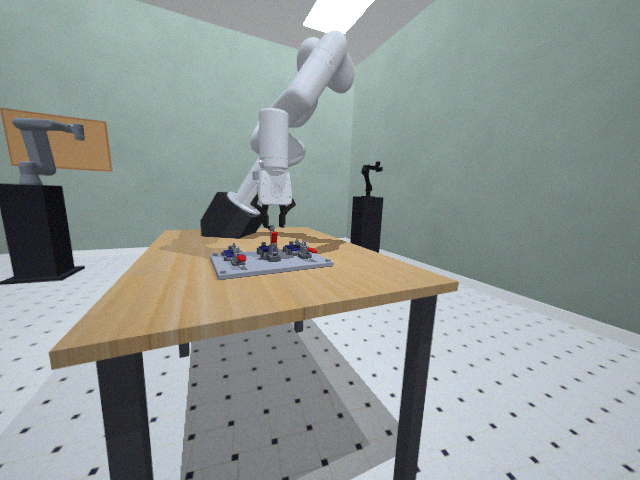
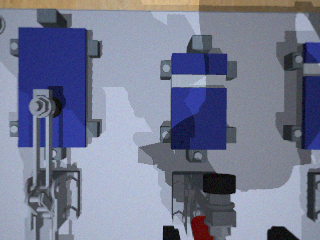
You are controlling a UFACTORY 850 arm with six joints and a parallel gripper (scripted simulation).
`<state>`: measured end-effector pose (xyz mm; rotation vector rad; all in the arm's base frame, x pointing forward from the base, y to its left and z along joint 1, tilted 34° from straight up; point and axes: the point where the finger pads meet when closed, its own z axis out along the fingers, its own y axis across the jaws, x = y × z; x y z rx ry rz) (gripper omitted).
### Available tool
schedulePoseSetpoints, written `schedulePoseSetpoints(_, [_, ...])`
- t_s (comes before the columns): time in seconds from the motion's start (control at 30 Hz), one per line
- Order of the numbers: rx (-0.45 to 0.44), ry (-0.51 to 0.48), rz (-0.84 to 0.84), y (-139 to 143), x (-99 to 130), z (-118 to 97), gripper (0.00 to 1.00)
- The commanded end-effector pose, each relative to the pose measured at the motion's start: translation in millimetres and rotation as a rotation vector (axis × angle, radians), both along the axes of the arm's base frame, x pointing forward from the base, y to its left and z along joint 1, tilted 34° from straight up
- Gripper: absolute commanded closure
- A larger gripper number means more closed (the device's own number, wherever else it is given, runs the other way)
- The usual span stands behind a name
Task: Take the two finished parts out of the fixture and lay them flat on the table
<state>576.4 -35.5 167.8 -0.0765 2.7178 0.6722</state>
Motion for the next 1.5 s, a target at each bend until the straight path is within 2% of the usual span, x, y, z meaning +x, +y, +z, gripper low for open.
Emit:
schedulePoseSetpoints(0.0, [0.0, -0.001, 0.0, 0, 0, 1, 0.52])
schedulePoseSetpoints(0.03, [0.0, -0.001, 0.0, 0, 0, 1, 0.0])
schedulePoseSetpoints(1.07, [0.0, -0.001, 0.0, 5, 4, -10, 0.0])
schedulePoseSetpoints(1.47, [0.0, -0.001, 0.0, 6, -14, -16, 0.0])
